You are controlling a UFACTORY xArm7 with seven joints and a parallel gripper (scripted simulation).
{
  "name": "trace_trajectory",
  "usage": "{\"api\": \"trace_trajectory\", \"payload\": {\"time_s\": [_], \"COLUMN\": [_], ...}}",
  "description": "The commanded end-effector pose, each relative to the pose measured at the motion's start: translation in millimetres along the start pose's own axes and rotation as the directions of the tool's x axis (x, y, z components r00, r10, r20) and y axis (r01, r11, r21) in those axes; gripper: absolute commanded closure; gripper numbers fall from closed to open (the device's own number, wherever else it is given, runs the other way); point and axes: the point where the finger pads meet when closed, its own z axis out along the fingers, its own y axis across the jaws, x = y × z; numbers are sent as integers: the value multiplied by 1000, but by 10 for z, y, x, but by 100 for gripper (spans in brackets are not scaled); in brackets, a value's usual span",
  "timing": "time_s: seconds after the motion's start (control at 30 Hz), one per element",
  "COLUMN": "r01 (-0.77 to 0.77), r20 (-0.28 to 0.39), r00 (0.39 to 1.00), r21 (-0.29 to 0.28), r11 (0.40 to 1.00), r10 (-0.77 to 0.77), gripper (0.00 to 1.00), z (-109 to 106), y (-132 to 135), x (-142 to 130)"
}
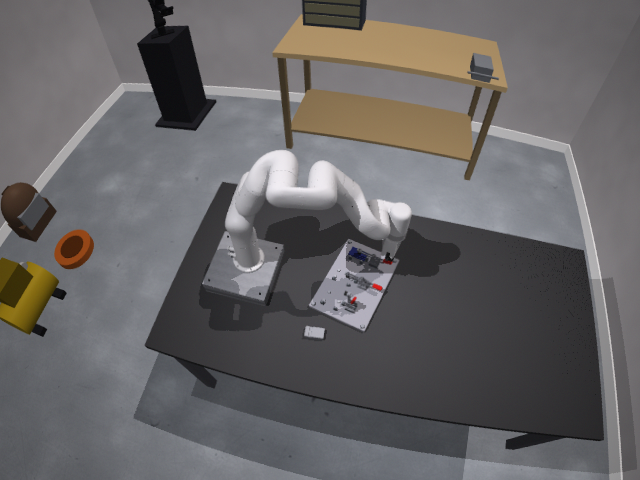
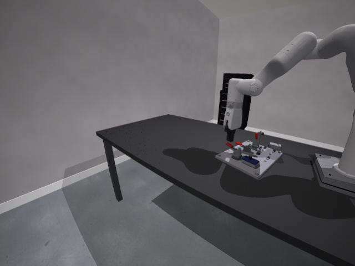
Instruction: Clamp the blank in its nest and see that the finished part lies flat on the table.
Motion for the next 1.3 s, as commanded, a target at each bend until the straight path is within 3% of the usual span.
{"api": "trace_trajectory", "payload": {"time_s": [0.0,1.27], "r01": [0,0], "r20": [-4,-4], "r00": [1000,1000], "r21": [2,2], "r11": [1000,1000], "r10": [0,0], "gripper": [100,100], "z": [-1,57], "y": [-8,-13], "x": [17,26]}}
